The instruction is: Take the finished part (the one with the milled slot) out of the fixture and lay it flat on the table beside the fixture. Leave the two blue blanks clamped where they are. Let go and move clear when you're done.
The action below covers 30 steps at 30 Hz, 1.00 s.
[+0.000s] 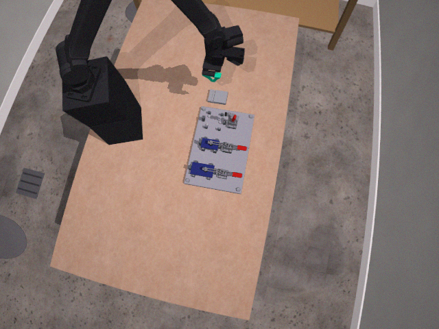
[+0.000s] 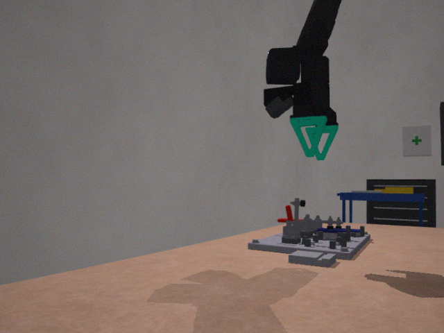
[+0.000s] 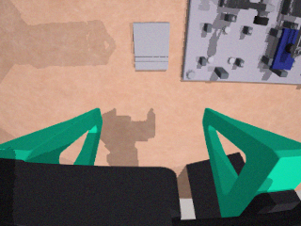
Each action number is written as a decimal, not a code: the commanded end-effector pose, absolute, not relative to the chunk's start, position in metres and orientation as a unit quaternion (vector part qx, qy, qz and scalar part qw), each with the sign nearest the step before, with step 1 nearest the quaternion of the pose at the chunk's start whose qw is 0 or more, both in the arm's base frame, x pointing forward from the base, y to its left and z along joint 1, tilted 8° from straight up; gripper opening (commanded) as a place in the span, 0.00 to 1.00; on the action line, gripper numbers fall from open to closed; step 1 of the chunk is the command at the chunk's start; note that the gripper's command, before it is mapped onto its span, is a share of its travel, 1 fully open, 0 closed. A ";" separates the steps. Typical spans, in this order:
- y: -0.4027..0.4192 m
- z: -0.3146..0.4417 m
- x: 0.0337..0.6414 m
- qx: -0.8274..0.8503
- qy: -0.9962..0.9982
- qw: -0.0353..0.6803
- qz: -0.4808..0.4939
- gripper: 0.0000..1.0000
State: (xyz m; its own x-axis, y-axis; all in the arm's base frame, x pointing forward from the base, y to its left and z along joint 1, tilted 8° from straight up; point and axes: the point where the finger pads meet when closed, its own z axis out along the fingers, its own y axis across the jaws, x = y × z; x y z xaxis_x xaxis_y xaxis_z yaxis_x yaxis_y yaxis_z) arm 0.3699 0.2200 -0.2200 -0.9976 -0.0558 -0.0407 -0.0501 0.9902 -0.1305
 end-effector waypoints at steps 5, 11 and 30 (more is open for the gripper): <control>0.233 -0.224 0.382 -0.026 0.997 0.034 -0.056 0.85; 0.233 -0.224 0.382 -0.026 0.998 0.034 -0.056 0.85; 0.227 -0.225 0.374 -0.026 0.997 0.029 -0.060 0.85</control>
